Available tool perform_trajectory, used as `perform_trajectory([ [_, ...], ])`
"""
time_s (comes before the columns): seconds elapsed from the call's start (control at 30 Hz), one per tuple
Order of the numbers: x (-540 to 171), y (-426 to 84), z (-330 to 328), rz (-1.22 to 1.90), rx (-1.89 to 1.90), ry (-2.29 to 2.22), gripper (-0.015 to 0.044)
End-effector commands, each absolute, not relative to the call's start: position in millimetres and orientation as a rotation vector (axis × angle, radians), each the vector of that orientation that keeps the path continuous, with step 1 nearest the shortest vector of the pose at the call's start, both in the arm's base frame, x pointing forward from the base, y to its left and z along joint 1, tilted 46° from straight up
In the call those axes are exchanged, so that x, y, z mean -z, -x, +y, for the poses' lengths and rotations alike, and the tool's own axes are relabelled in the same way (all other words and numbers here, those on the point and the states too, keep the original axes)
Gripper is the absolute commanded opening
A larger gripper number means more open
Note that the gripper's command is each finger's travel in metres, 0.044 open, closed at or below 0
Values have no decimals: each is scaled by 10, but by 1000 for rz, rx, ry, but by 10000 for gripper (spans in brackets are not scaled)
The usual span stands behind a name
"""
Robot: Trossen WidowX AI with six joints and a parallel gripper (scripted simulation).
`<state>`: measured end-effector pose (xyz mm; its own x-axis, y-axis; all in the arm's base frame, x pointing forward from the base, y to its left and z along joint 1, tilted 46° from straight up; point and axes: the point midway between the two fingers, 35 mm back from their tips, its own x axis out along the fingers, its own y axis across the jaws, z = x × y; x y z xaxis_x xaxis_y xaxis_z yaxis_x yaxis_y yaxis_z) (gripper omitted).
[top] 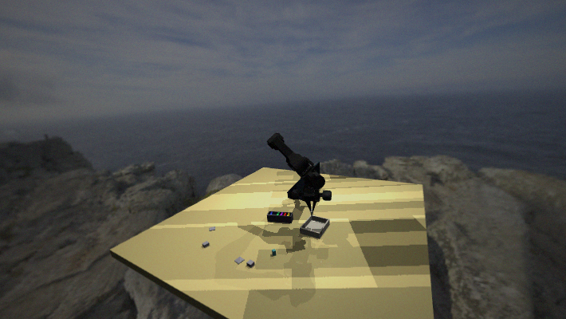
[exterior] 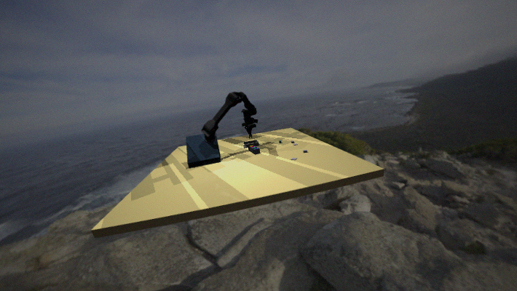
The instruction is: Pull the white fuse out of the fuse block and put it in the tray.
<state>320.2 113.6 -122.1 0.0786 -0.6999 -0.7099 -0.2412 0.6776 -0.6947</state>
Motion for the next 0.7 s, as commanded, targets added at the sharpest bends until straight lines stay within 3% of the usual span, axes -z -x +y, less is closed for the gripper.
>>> perform_trajectory([
  [0.0, 1323, -3151, 1193, 1498, 417, 818, 0],
  [0.67, 1524, -3176, 991, 1497, 418, 819, 0],
])
